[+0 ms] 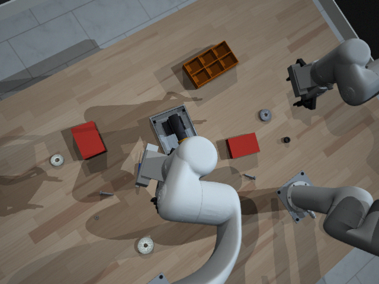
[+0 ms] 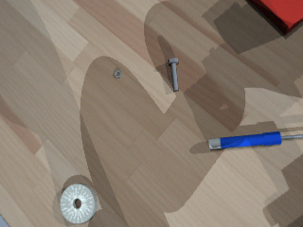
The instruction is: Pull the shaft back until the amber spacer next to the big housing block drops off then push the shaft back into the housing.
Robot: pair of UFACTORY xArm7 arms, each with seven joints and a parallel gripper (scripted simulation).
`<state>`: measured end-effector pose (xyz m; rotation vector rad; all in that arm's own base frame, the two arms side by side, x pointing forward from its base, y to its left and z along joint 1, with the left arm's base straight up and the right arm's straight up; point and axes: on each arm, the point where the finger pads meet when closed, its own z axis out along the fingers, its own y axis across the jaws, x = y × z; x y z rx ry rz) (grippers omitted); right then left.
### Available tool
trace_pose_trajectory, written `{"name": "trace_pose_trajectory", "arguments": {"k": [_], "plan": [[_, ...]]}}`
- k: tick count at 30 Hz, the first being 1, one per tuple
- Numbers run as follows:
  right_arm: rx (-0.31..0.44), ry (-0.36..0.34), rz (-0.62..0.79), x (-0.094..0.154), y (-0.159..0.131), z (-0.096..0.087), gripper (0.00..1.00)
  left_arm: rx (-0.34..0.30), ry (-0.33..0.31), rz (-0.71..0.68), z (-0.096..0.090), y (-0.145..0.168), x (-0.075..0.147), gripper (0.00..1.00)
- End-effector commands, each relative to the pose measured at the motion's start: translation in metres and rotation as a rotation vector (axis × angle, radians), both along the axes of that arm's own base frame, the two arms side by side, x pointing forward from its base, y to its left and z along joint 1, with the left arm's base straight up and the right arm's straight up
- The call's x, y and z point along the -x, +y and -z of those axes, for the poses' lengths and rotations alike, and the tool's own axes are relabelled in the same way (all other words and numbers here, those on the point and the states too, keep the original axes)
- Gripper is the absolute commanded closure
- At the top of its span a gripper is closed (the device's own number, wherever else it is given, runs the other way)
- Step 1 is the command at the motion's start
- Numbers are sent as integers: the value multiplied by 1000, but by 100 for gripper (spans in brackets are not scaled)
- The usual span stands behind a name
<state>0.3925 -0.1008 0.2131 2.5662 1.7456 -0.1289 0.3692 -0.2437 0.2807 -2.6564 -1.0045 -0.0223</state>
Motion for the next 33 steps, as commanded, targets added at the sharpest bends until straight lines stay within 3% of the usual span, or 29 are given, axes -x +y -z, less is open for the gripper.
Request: {"name": "trace_pose_trajectory", "arguments": {"k": [1,33], "plan": [[1,-10,98,4,-19,-3,0,2,-4,0,-2,-1,-1,0],[4,-40,720,57,-127,-11,0,2,-4,0,-2,-1,-1,0]]}}
